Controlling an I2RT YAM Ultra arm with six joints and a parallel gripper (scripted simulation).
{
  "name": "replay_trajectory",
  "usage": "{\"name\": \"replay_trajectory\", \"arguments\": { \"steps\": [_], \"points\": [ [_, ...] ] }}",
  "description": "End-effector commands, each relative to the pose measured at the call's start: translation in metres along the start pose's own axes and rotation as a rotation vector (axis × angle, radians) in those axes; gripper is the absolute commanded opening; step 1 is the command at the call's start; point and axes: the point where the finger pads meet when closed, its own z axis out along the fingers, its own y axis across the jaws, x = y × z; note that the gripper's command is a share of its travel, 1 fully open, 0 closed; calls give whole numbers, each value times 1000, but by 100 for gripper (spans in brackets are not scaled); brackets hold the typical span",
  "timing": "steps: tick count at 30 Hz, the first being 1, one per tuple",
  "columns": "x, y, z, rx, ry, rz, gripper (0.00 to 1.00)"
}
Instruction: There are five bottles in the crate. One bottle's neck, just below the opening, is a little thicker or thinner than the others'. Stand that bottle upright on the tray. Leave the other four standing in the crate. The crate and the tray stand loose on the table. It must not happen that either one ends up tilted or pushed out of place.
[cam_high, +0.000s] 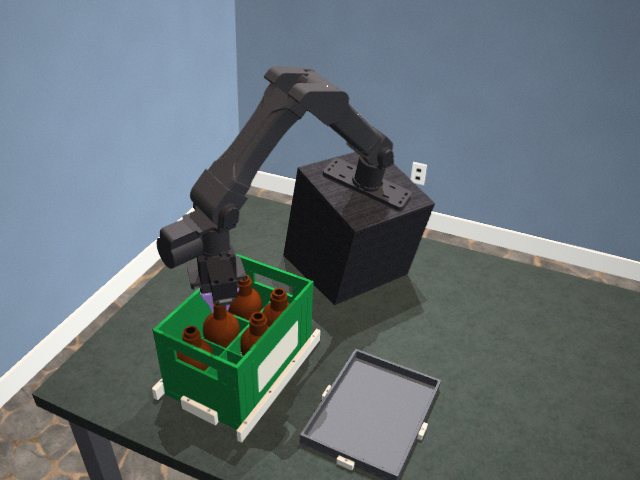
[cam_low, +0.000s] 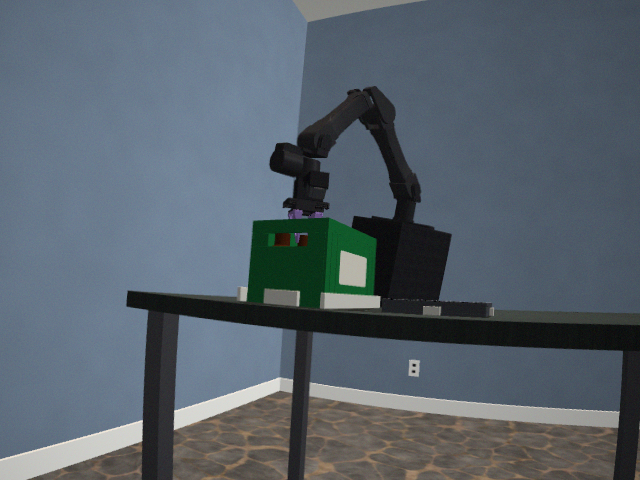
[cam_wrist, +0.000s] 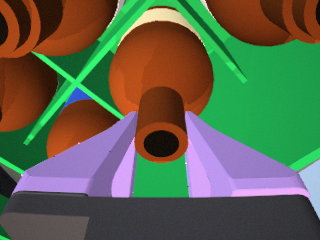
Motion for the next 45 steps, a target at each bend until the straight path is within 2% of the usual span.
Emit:
{"name": "replay_trajectory", "arguments": {
  "steps": [1, 4, 5, 39, 45],
  "points": [
    [-2, -1, -1, 7, -17, 3, 0],
    [-2, -1, -1, 7, -17, 3, 0],
    [-2, -1, -1, 7, -17, 3, 61],
    [-2, -1, -2, 5, -16, 4, 61],
    [-3, -2, -13, 10, -18, 4, 61]
  ]
}}
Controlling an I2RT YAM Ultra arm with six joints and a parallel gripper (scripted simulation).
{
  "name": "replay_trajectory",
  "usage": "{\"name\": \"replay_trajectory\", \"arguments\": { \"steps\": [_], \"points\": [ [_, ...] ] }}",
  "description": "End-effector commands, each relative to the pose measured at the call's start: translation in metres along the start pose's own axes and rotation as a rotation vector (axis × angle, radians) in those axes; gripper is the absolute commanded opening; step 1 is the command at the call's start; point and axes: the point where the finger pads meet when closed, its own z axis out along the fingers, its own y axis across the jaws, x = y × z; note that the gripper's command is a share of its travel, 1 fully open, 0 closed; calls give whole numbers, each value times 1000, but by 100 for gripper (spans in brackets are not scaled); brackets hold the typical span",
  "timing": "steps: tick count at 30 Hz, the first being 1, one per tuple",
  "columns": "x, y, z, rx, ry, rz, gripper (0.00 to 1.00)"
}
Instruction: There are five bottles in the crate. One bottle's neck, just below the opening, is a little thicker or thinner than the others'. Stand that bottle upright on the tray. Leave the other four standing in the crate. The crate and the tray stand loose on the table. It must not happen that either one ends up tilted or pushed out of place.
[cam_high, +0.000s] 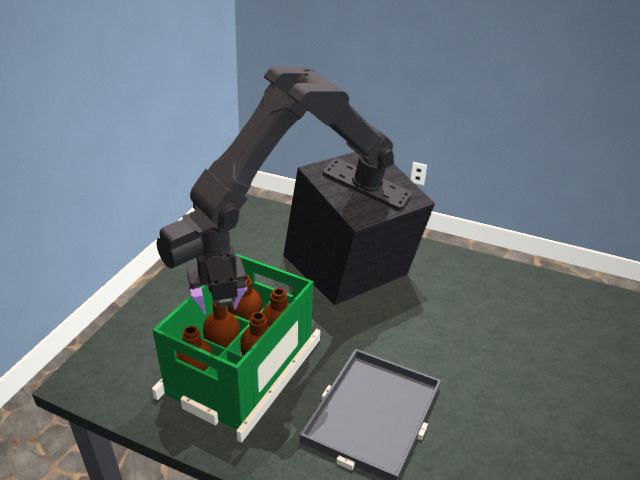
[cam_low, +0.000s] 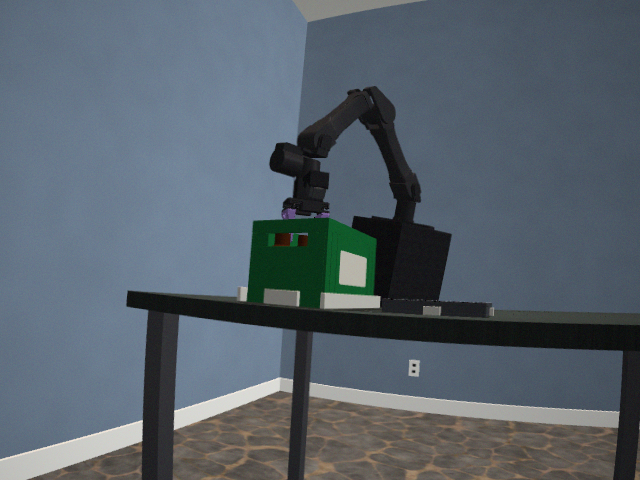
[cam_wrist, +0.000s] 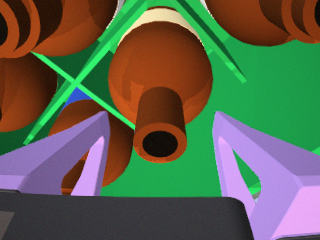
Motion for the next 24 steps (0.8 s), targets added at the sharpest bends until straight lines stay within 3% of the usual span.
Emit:
{"name": "replay_trajectory", "arguments": {
  "steps": [1, 5, 24],
  "points": [
    [-3, -3, -15, 12, -19, 4, 61],
    [-3, -6, -19, 19, -22, 4, 61],
    [-4, -10, -73, 33, -28, -2, 61]
  ]
}}
